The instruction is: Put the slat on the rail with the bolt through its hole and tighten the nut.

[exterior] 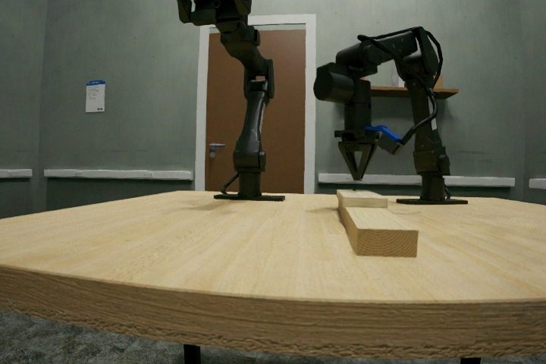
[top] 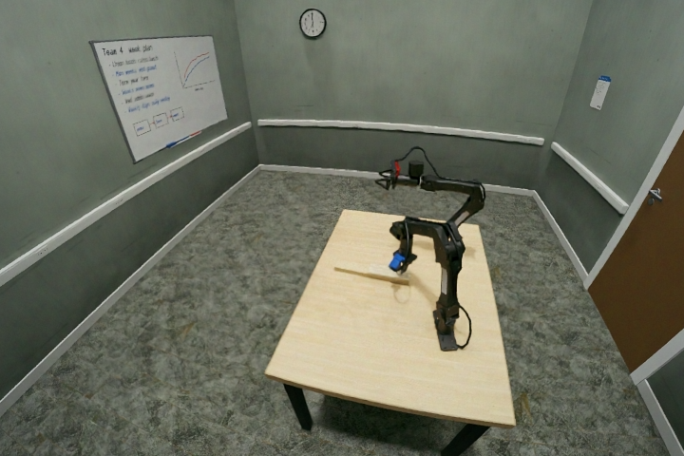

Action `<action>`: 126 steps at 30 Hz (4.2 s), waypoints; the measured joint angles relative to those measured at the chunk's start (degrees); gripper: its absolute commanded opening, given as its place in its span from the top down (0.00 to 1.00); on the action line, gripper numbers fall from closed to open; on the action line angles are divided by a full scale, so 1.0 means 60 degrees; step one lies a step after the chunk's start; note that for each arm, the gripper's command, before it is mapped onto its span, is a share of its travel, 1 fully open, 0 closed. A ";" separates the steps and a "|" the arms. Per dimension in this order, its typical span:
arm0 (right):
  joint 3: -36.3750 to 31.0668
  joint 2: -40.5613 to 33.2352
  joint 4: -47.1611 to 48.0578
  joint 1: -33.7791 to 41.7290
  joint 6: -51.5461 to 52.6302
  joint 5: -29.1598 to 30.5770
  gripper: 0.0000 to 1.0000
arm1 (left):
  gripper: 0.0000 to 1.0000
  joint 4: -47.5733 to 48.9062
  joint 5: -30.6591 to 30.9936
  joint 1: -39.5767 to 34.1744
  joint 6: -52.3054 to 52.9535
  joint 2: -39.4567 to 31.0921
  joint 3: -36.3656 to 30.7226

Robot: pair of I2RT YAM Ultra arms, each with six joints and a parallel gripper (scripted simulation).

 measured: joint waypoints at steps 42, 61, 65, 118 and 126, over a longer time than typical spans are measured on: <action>0.0000 0.0000 0.0000 0.0000 0.0000 0.0000 0.00 | 0.88 0.0259 0.0000 -0.0004 -0.0040 0.0000 0.0000; 0.0000 0.0000 0.0000 0.0000 0.0000 0.0000 0.00 | 0.88 0.0656 0.0000 -0.0004 -0.0040 0.0033 -0.0251; 0.0000 0.0000 0.0000 0.0000 0.0000 0.0000 0.00 | 0.88 0.0761 0.0000 -0.0004 -0.0040 0.0080 -0.0324; 0.0000 0.0000 0.0000 0.0000 0.0000 0.0000 0.00 | 0.88 0.1169 -0.0011 -0.0004 -0.0095 0.0084 -0.0597; 0.0000 0.0000 0.0000 0.0000 0.0000 0.0000 0.00 | 0.88 0.1169 -0.0011 -0.0004 -0.0098 0.0084 -0.0597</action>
